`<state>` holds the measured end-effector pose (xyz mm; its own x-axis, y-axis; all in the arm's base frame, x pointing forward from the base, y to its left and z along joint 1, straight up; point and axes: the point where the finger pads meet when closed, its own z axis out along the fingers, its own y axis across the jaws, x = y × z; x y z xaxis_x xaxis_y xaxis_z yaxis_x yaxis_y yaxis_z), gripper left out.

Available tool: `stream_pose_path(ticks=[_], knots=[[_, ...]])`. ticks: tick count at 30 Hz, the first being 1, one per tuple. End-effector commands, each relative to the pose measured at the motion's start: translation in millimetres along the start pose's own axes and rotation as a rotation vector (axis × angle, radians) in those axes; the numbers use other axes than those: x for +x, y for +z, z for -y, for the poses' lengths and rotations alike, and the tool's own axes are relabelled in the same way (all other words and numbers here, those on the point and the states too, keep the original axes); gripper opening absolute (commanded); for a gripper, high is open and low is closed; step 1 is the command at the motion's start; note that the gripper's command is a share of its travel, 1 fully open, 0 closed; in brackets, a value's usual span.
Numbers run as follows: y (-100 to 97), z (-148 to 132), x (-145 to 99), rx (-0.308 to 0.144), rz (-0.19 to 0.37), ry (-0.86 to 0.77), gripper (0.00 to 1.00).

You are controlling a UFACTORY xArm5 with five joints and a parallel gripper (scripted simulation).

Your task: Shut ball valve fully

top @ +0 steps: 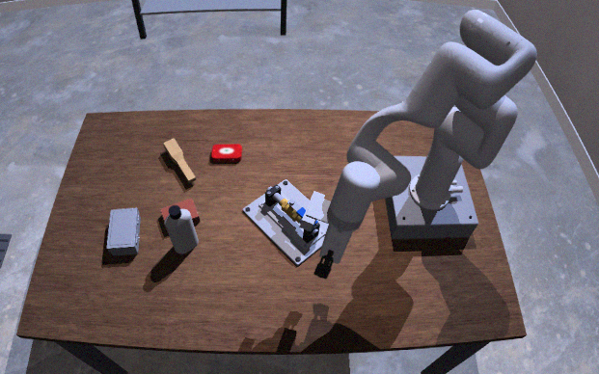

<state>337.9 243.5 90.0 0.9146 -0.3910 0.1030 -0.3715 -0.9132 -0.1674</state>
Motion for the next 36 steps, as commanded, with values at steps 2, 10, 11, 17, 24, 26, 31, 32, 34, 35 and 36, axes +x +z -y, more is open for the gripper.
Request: stream_pose_path(ticks=[2,10,11,17,24,26,31,32,34,35,36], knots=[[-1.0,1.2,0.8,0.003,-0.002,0.0,1.0],[-1.0,1.2,0.8,0.003,-0.002,0.0,1.0],[-1.0,1.2,0.8,0.003,-0.002,0.0,1.0],[-1.0,1.2,0.8,0.003,-0.002,0.0,1.0],[-12.1,-71.5,52.5,-0.118,0.03,0.296,1.0],[-16.1,-91.5,61.5,-0.153,0.043,0.389,1.0],[-25.0,-131.7,79.3,-0.188,0.059,0.488,1.0],[-25.4,-133.4,79.8,-0.19,0.06,0.493,1.0],[-25.4,-133.4,79.8,-0.19,0.06,0.493,1.0],[-25.4,-133.4,79.8,-0.19,0.06,0.493,1.0],[-25.4,-133.4,79.8,-0.19,0.06,0.493,1.0]])
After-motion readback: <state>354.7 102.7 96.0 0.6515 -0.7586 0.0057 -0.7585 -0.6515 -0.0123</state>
